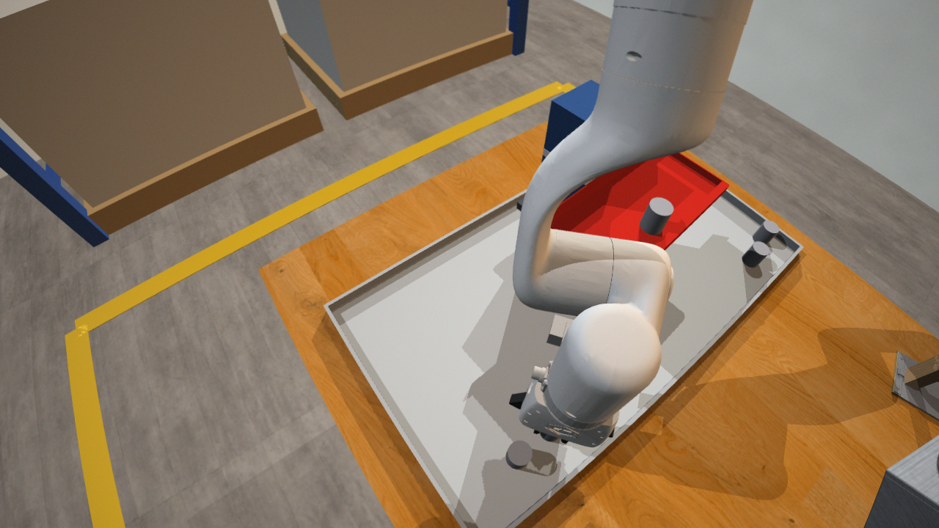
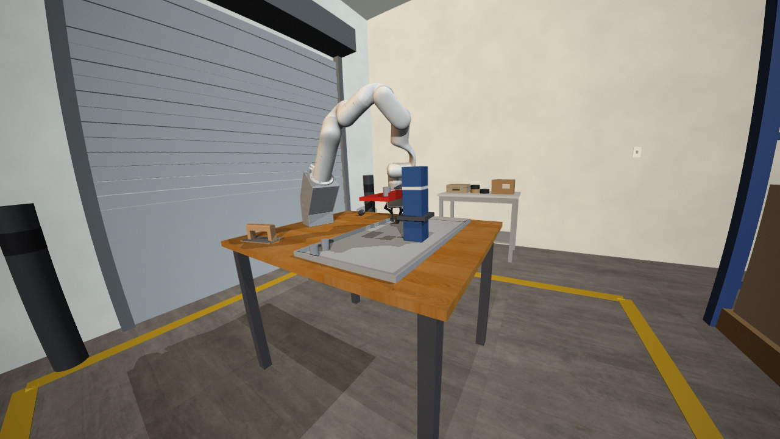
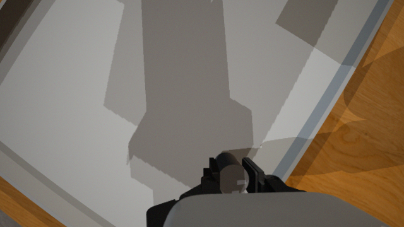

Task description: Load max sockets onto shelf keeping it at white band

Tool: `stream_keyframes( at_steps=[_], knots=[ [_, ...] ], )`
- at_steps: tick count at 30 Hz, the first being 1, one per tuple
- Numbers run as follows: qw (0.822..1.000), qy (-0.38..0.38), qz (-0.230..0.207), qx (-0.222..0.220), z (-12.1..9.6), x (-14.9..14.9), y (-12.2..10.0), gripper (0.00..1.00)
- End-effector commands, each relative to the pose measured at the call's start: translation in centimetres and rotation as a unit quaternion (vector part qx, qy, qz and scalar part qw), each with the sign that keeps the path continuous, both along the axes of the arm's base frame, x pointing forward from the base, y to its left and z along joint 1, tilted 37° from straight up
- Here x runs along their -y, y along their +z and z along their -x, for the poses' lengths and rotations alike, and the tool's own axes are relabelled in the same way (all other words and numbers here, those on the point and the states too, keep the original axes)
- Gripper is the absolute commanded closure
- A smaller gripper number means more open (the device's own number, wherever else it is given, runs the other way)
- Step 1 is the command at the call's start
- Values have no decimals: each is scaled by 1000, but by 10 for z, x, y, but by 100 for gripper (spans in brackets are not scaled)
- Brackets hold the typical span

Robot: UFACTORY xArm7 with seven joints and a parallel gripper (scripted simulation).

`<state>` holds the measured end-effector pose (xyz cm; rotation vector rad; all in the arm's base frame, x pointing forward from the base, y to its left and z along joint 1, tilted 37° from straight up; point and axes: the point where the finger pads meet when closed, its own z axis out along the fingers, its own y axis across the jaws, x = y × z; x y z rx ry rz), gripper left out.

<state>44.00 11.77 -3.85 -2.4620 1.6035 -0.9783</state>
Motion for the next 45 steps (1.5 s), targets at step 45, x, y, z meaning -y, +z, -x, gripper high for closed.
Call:
stream_keyframes(
  at_steps=[45],
  knots=[
    [1000,1,-1,0,26,-16,41,100]
  ],
)
